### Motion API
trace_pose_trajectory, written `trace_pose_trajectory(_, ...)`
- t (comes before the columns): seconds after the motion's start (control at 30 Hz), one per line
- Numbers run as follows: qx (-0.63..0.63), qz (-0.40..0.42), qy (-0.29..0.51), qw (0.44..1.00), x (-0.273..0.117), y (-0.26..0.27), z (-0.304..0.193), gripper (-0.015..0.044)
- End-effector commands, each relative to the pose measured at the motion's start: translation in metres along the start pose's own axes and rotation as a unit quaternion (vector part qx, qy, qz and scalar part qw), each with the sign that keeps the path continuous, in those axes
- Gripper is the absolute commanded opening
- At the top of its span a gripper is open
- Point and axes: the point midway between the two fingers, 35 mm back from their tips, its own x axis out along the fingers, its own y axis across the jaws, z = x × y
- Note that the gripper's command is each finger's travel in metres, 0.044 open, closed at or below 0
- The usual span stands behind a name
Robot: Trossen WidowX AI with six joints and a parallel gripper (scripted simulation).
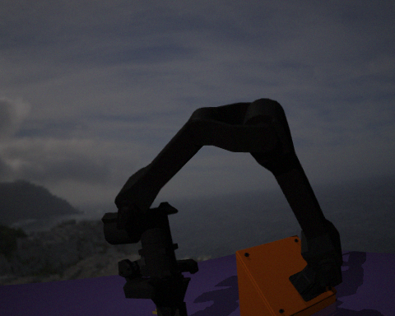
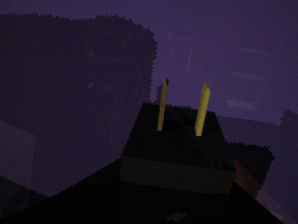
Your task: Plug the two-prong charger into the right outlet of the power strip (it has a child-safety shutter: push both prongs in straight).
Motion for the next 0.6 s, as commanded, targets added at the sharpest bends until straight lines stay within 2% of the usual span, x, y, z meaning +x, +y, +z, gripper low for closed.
trace_pose_trajectory(0.0, -0.003, 0.0, -0.008, 1.0, -0.022, 0.0, -0.001, 0.0)
trace_pose_trajectory(0.13, -0.002, 0.001, -0.007, 1.0, -0.035, -0.001, -0.005, 0.0)
trace_pose_trajectory(0.57, -0.078, -0.006, -0.01, 0.997, -0.03, 0.011, -0.021, 0.0)
